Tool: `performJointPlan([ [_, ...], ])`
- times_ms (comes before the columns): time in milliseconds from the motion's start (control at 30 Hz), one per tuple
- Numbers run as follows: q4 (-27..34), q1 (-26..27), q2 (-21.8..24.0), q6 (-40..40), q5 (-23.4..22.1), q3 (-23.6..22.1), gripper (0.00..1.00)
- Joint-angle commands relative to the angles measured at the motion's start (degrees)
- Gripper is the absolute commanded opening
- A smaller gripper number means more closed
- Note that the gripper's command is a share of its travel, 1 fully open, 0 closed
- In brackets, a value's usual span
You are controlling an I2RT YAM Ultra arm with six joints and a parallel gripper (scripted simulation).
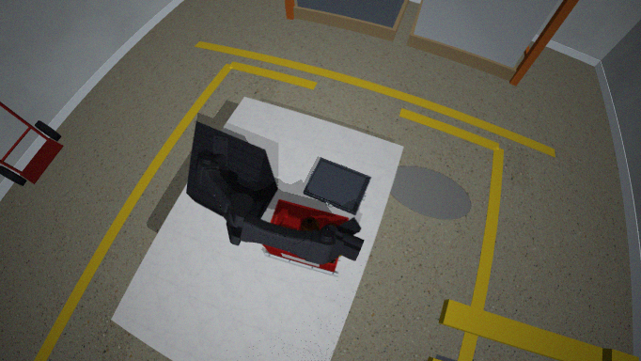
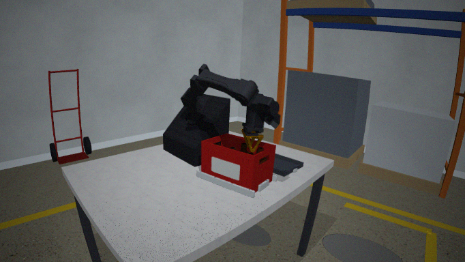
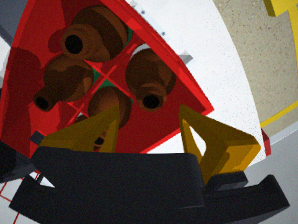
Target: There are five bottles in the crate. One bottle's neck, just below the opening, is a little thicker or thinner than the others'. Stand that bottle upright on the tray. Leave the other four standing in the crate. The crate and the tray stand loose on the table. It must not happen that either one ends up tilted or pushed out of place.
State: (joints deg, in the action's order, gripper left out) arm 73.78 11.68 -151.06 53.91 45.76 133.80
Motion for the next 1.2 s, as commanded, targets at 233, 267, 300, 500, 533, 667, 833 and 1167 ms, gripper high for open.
performJointPlan([
  [233,-0.7,-1.0,1.9,0.2,-0.3,-0.4,0.61],
  [267,-0.7,-1.0,1.9,0.2,-0.3,-0.4,0.61],
  [300,-0.7,-1.0,1.9,0.2,-0.3,-0.4,0.61],
  [500,-0.3,-0.9,2.0,0.3,-0.3,1.0,0.61],
  [533,-0.1,-0.9,2.0,0.4,-0.3,1.3,0.61],
  [667,0.7,-0.8,1.7,0.5,-0.3,1.7,0.61],
  [833,0.8,-1.0,1.1,0.4,-0.3,1.9,0.61],
  [1167,0.9,-1.0,1.0,0.4,-0.3,2.1,0.61],
])
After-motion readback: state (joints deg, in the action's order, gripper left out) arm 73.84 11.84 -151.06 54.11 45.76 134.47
